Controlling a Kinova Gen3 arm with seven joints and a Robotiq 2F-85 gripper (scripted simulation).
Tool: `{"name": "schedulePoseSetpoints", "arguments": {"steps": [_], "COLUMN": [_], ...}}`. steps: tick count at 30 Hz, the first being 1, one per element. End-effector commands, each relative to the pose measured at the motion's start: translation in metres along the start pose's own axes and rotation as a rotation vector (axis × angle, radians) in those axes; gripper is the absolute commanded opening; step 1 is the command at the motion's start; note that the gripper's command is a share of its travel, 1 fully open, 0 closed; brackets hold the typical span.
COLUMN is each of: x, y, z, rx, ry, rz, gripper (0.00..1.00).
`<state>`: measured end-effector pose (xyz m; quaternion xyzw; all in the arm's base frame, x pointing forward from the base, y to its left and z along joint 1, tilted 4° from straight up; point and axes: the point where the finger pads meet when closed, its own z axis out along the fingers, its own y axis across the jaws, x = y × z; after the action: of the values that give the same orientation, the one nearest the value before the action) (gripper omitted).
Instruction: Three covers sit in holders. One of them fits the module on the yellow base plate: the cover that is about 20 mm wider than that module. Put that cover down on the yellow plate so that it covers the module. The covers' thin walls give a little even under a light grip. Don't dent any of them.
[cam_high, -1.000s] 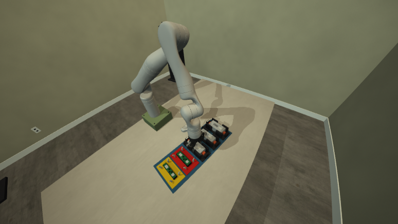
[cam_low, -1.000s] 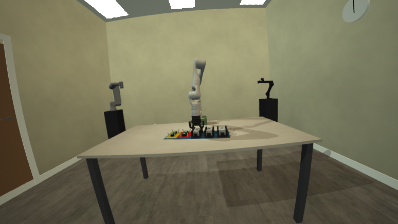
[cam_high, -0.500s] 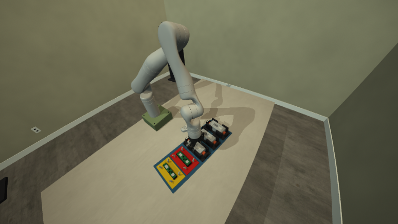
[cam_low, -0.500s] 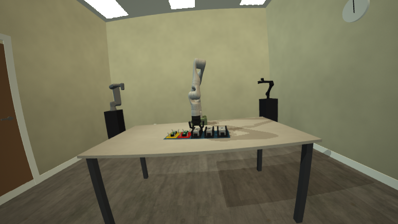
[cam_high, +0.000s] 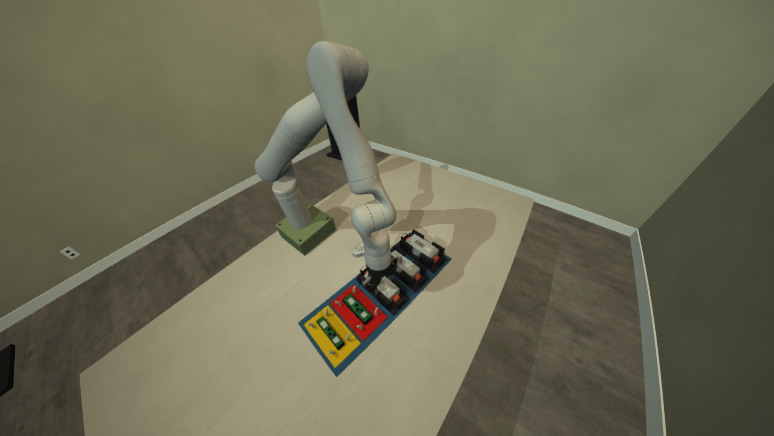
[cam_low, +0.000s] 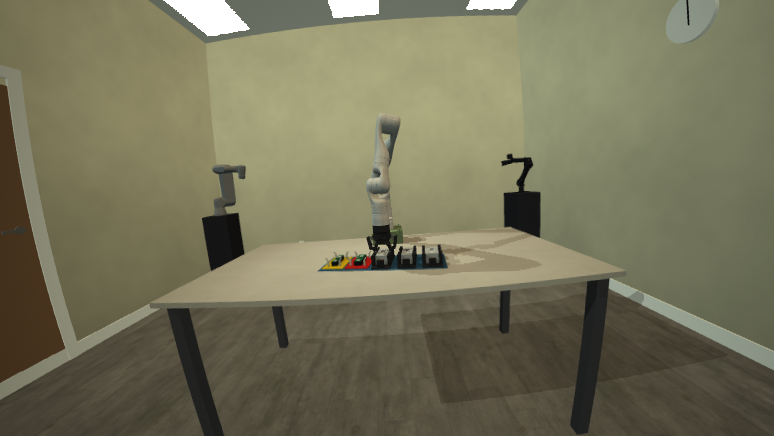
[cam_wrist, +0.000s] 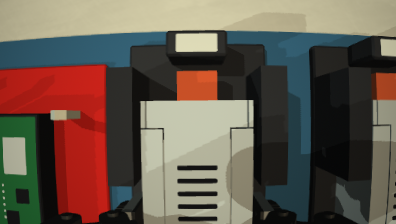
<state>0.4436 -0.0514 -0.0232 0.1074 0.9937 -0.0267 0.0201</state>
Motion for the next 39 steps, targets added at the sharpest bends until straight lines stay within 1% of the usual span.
{"name": "schedulePoseSetpoints", "arguments": {"steps": [1,29,30,39], "x": [-0.0006,-0.0006,-0.0006,-0.0006], "y": [0.0001,0.0001,0.0001,0.0001], "z": [-0.0007,-0.0007,-0.0007,-0.0007], "rx": [0.0,0.0,0.0,0.0], "ry": [-0.002,-0.002,-0.002,-0.002], "rz": [0.0,0.0,0.0,0.0], "gripper": [0.0,0.0,1.0,1.0]}}
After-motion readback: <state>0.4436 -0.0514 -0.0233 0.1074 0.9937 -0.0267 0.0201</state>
